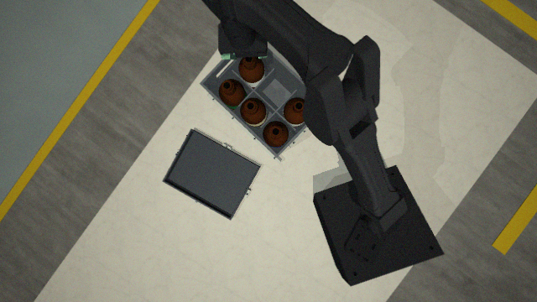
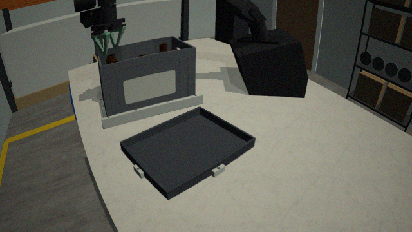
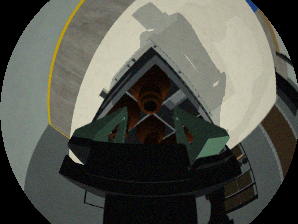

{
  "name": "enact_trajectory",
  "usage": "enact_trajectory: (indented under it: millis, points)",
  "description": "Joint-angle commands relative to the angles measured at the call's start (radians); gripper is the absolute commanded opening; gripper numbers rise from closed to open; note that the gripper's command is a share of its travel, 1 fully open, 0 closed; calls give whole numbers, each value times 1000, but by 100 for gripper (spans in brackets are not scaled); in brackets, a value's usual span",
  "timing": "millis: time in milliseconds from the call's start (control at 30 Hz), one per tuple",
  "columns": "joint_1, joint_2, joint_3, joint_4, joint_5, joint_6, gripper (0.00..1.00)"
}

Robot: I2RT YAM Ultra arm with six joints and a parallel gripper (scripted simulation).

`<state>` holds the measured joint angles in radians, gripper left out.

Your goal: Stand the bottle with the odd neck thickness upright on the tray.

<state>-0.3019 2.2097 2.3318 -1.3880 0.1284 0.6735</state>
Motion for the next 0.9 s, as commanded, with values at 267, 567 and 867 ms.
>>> enact_trajectory:
  millis: [267,567,867]
  points:
    - [9,-40,33,21,4,2,61]
    - [10,-41,31,20,4,2,61]
    - [10,-41,31,20,4,2,61]
